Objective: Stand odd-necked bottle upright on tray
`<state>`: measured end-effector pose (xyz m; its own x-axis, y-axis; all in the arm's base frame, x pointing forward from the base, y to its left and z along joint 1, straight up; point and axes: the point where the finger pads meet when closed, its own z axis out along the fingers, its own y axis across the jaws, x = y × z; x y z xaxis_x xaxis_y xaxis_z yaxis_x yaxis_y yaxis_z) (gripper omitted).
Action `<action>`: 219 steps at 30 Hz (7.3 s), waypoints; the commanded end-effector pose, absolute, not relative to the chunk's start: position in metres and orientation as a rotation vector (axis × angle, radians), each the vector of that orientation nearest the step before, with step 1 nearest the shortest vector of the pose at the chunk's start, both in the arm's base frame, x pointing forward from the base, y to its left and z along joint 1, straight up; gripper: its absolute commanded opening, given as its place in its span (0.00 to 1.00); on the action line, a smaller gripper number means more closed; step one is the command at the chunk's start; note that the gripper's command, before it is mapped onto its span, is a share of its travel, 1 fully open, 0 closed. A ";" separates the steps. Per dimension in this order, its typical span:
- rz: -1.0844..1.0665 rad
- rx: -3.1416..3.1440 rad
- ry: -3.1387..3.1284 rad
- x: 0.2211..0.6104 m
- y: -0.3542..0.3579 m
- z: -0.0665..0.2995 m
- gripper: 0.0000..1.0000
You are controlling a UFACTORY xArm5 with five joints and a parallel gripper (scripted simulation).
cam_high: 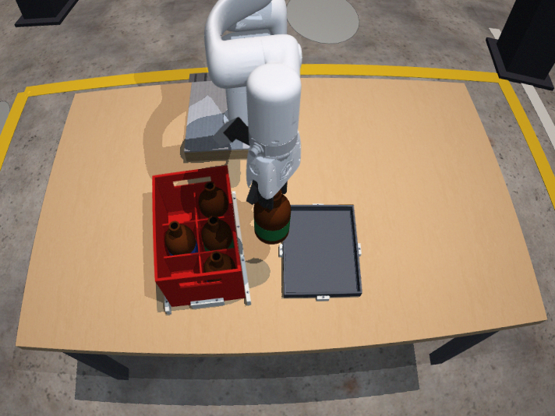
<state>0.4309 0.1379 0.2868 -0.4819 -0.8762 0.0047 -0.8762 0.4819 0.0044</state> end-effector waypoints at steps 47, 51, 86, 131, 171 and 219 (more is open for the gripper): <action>0.000 1.598 -2.703 0.396 0.217 0.288 0.00; 0.000 1.598 -2.703 0.394 0.223 0.288 0.00; 0.000 1.598 -2.703 0.382 0.249 0.288 0.00; 0.000 1.598 -2.703 0.379 0.255 0.288 0.00; 0.000 1.598 -2.702 0.379 0.256 0.258 0.00; 0.000 1.598 -2.702 0.379 0.256 0.144 0.00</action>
<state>0.3781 0.2556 0.1497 -0.4820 -0.8761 0.0052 -0.8762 0.4820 0.0026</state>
